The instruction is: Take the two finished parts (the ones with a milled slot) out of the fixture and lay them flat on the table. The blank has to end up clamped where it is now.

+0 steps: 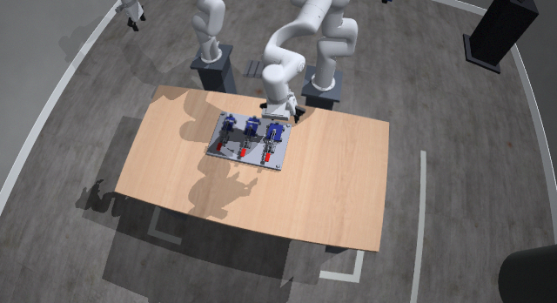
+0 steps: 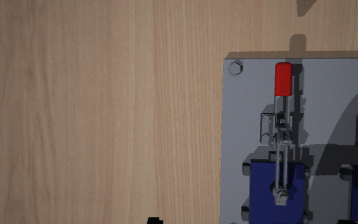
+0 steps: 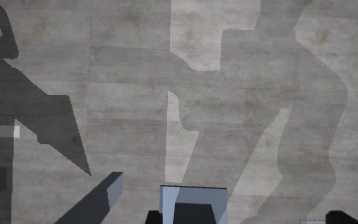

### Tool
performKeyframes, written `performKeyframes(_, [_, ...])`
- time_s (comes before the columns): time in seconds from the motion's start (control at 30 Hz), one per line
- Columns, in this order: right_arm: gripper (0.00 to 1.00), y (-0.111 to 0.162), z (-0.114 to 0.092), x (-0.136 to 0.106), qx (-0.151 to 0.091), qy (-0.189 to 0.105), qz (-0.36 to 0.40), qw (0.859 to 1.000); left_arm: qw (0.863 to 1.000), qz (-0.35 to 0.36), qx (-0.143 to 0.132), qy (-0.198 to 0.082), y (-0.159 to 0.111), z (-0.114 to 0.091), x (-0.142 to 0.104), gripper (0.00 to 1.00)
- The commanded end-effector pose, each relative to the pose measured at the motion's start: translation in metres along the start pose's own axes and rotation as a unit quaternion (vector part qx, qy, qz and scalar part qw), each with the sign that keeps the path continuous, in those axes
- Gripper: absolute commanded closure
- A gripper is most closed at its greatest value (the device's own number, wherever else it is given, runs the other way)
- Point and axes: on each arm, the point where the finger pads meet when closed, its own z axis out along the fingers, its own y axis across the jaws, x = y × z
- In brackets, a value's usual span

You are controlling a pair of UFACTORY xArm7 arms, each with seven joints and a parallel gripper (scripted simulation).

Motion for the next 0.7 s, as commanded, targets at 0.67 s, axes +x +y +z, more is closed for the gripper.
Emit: performKeyframes(0.67, [0.0, 0.0159, 0.0004, -0.0028, -0.008, 0.005, 0.021, 1.0, 0.996, 0.086, -0.004, 0.006, 0.0061, -0.0106, 0.0007, 0.0])
